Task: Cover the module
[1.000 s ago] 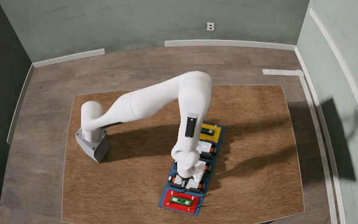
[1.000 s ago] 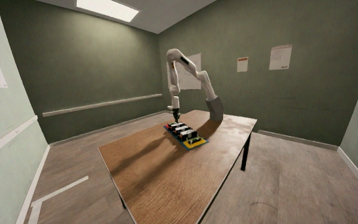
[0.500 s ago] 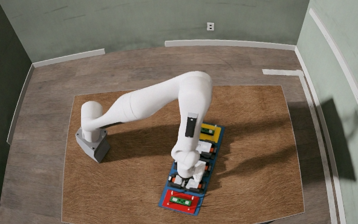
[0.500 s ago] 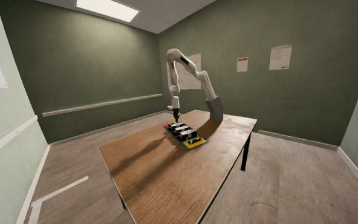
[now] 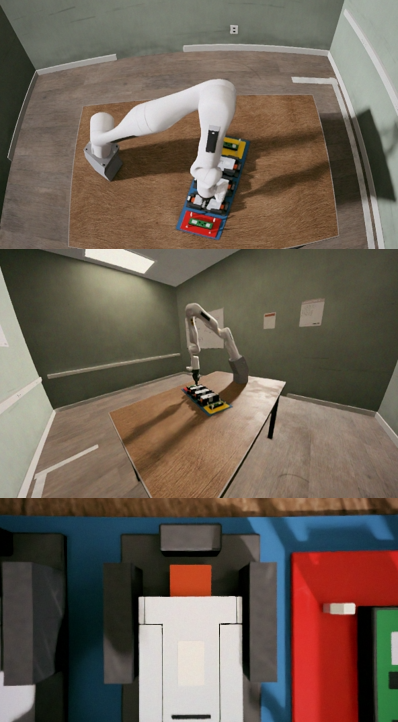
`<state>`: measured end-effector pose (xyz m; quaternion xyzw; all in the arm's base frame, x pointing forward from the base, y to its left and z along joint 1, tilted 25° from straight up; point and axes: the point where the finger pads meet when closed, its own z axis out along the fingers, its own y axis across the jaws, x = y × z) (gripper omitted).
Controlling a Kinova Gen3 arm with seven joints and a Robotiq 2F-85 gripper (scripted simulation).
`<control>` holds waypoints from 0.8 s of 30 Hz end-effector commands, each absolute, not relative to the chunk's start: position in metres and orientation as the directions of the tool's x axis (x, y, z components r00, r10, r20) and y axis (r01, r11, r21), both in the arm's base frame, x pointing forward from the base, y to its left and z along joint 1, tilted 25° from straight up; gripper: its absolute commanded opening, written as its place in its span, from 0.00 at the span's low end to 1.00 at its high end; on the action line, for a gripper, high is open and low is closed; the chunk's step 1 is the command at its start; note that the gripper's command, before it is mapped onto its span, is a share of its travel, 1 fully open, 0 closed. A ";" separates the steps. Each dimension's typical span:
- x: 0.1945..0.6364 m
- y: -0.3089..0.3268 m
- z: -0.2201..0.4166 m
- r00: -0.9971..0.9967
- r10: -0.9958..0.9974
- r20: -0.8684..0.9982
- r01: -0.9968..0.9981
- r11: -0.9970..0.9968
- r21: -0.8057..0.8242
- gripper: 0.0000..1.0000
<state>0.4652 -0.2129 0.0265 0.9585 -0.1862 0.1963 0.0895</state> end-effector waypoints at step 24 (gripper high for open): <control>0.466 -0.213 0.027 0.853 -0.322 0.411 -0.392 -0.915 0.098 1.00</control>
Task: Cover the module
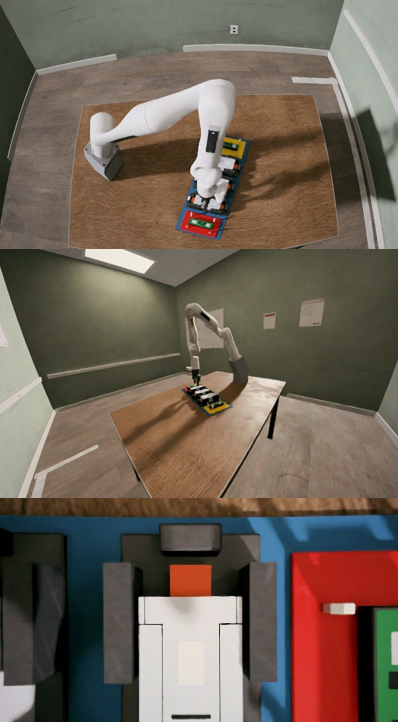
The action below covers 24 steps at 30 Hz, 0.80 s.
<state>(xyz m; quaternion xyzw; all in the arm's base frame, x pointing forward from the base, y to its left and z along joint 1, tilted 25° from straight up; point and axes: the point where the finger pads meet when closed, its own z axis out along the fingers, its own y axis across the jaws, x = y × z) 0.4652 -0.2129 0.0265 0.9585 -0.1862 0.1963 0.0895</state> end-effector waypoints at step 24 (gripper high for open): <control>0.466 -0.214 0.025 0.853 -0.322 0.410 -0.392 -0.915 0.098 1.00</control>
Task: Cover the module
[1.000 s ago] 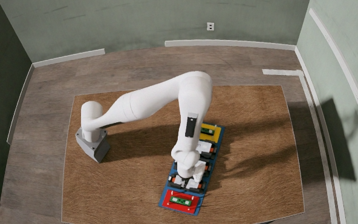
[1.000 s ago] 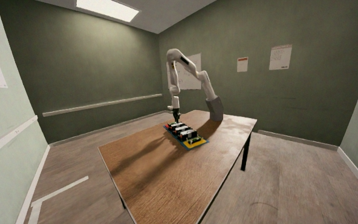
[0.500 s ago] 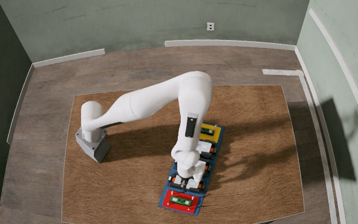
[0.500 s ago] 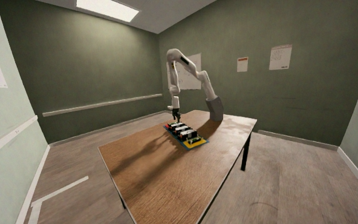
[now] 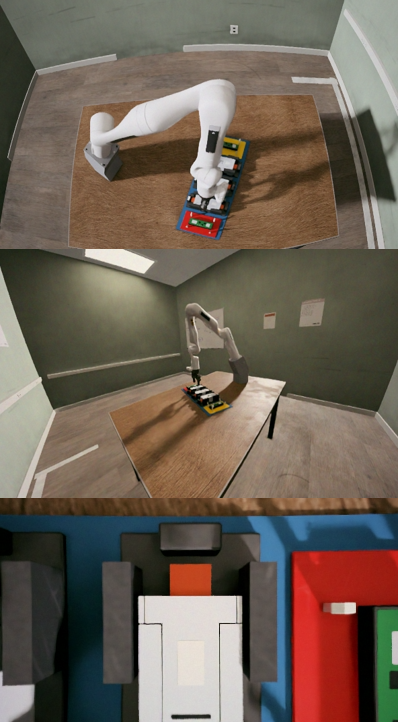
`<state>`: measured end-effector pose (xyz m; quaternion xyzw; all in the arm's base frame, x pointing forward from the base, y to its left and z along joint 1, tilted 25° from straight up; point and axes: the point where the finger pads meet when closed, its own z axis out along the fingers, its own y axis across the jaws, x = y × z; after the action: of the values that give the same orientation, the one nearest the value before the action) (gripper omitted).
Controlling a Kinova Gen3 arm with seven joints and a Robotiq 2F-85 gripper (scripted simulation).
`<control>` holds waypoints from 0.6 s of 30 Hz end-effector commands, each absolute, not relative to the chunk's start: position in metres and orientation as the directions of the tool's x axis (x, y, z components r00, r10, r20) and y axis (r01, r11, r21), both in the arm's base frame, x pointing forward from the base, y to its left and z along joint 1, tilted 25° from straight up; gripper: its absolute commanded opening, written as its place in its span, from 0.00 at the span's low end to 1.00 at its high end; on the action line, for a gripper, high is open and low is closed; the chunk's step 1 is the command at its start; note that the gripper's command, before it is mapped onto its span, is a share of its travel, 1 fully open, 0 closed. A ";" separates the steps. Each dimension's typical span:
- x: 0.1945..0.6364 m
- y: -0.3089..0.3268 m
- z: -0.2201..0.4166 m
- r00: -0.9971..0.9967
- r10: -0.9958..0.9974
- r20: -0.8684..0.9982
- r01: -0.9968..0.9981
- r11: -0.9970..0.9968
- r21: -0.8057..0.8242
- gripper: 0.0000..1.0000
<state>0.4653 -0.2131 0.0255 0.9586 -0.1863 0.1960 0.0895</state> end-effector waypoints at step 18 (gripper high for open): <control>0.470 -0.216 0.015 0.854 -0.322 0.409 -0.392 -0.915 0.098 1.00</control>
<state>0.4689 -0.2155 0.0163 0.9587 -0.1864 0.1953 0.0892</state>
